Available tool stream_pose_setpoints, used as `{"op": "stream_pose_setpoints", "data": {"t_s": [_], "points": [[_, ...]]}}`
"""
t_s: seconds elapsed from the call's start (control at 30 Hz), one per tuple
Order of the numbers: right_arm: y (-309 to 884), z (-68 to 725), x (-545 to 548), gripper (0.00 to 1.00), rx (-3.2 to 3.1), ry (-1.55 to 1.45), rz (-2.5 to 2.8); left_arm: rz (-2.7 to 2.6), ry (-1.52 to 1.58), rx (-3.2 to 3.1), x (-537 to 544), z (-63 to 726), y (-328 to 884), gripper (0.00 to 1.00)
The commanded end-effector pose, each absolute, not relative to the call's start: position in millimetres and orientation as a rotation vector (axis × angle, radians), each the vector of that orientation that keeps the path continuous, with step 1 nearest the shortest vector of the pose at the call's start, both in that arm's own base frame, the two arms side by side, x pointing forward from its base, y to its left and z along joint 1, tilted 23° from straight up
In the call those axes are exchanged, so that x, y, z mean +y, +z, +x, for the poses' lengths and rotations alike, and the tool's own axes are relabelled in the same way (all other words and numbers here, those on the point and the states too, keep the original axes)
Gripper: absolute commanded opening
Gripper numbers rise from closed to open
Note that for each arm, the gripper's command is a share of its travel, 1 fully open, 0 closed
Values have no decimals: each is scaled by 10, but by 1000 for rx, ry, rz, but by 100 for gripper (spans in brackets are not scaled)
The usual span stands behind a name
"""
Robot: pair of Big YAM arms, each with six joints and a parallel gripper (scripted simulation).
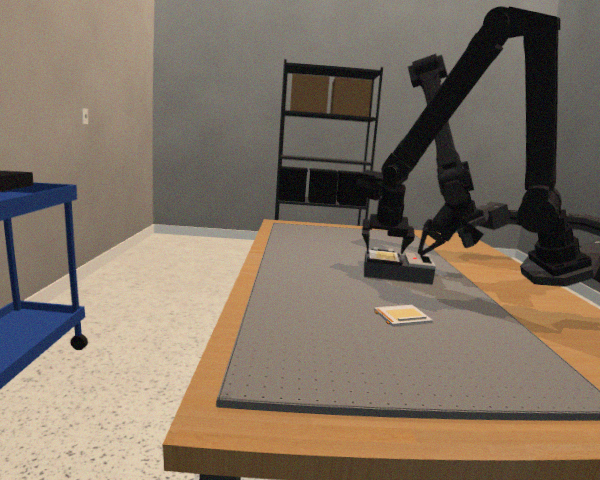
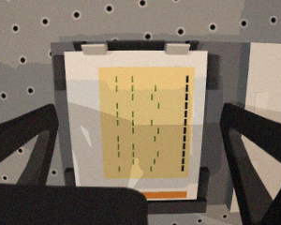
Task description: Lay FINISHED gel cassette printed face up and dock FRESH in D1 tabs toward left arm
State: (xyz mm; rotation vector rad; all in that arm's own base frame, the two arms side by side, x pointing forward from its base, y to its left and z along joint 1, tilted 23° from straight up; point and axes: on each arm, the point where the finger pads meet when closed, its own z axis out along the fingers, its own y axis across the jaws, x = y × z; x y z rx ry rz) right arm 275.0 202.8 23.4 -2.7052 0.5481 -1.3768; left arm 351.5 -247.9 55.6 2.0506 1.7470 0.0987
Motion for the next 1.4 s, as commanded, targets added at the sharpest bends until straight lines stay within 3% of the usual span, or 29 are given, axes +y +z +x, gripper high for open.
{"op": "stream_pose_setpoints", "data": {"t_s": [0.0,1.37], "points": [[-285,2559,1711,0,504,-1289,-2874,2045,101,1754,-2460,3597,528,98],[-285,2559,1711,0,504,-1289,-2874,2040,103,1751,-2476,3621,553,98]]}}
